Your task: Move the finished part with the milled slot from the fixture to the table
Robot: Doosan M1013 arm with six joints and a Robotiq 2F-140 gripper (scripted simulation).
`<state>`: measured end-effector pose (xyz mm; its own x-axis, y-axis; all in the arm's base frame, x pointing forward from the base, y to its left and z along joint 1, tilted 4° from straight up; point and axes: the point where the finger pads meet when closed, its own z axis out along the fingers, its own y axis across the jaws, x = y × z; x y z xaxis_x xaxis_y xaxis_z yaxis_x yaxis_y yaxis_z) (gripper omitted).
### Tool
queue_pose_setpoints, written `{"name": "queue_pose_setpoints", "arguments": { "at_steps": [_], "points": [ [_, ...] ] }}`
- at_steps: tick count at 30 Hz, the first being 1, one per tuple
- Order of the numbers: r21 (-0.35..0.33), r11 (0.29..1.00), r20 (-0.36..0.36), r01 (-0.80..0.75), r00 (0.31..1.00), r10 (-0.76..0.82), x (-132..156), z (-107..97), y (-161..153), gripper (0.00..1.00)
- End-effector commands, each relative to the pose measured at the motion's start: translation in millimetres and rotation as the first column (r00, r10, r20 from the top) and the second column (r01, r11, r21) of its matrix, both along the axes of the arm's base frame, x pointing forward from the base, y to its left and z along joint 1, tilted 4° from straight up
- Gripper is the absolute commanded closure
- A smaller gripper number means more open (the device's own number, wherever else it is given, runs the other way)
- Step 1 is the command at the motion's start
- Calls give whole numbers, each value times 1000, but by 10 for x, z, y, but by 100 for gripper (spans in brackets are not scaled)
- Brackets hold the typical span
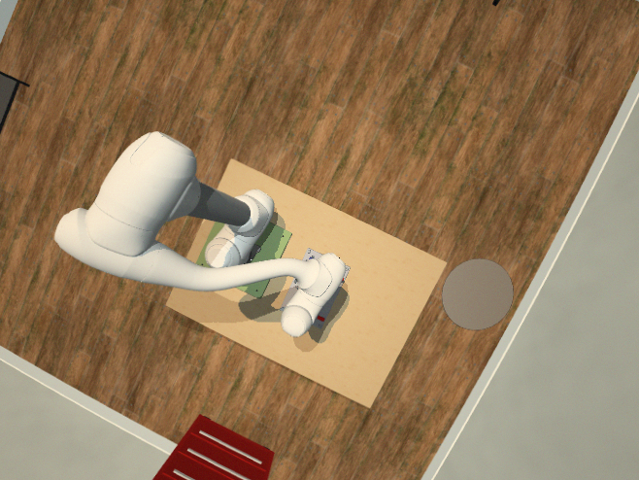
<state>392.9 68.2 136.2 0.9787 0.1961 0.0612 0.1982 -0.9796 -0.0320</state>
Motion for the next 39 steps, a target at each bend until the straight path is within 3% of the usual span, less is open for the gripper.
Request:
{"name": "queue_pose_setpoints", "arguments": {
  "at_steps": [1,25,39],
  "points": [
    [0,1000,0,0,1000,0,-91,-3,-18,42],
    [0,1000,0,0,1000,0,-260,-28,-52,42],
    [0,1000,0,0,1000,0,-245,-300,-40,42]
  ]
}}
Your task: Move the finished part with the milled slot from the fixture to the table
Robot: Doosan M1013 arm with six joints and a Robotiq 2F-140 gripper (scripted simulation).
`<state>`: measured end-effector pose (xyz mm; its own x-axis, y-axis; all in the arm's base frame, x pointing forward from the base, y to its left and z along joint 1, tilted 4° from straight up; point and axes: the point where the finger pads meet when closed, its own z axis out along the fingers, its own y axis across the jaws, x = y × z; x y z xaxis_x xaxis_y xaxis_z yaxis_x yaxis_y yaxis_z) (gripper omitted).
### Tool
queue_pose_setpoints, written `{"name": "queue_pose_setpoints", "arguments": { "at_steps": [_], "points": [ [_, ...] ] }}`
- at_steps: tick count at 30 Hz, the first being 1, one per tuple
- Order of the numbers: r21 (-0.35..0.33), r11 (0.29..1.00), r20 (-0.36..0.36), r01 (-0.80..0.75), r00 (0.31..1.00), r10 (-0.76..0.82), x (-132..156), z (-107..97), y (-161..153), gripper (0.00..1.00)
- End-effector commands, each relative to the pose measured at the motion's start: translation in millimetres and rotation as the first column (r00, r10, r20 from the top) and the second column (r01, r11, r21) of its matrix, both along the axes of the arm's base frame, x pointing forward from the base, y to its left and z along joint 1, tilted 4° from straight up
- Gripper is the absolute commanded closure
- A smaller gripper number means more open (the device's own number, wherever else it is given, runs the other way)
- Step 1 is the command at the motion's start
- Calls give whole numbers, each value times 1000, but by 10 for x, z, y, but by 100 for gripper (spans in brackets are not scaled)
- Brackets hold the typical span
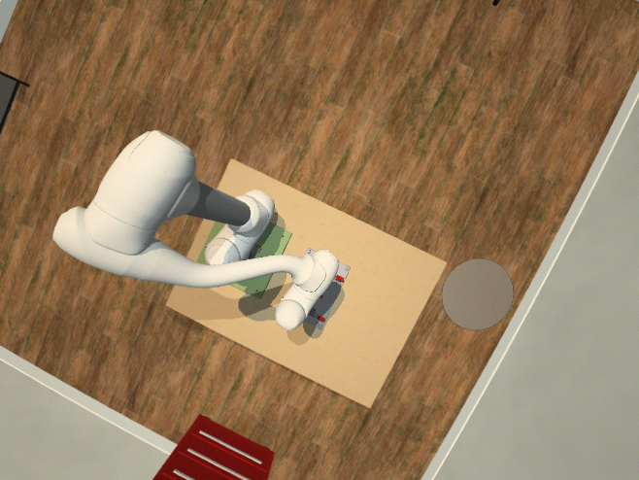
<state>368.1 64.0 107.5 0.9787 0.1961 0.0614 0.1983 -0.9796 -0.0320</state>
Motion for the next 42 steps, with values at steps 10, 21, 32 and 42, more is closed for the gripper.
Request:
{"name": "queue_pose_setpoints", "arguments": {
  "at_steps": [10,21,32,42],
  "points": [
    [0,1000,0,0,1000,0,16,-270,13,42],
    [0,1000,0,0,1000,0,19,-326,15,42],
    [0,1000,0,0,1000,0,19,-326,15,42],
    [0,1000,0,0,1000,0,19,-326,15,42]
  ]
}}
